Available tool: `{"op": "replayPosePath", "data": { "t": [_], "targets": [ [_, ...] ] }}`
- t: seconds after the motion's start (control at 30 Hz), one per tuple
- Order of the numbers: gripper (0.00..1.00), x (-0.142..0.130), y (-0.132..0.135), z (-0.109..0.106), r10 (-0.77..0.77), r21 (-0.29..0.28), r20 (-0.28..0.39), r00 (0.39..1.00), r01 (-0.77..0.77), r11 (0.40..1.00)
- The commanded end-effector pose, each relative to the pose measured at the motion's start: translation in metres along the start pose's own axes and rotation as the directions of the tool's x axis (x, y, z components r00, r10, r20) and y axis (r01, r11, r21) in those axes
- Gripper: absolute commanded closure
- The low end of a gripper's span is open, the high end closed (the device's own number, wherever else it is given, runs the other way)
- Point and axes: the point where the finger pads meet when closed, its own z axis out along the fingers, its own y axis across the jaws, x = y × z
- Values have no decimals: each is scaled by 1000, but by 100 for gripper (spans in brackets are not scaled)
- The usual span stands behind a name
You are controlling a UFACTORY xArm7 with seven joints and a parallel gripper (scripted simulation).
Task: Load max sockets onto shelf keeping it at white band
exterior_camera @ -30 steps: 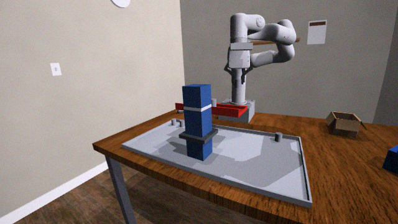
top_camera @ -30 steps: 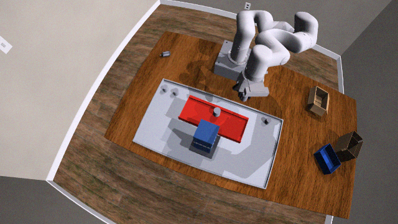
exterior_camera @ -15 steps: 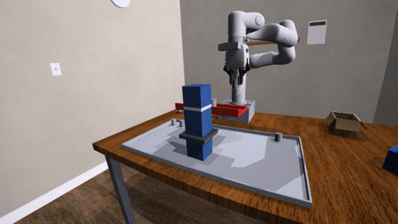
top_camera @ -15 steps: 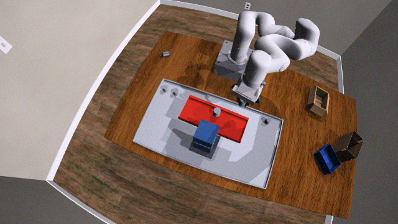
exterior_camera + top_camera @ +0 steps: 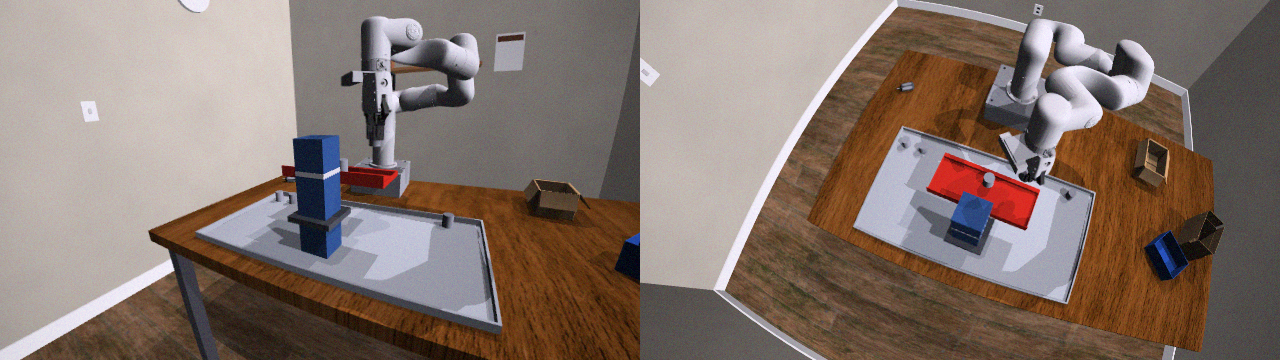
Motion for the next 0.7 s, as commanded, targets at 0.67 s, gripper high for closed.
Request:
{"op": "replayPosePath", "data": {
  "t": [0.67],
  "targets": [
    [100, 22, -13, 9, 516, -24, 7, 856, -516, 856]
  ]
}}
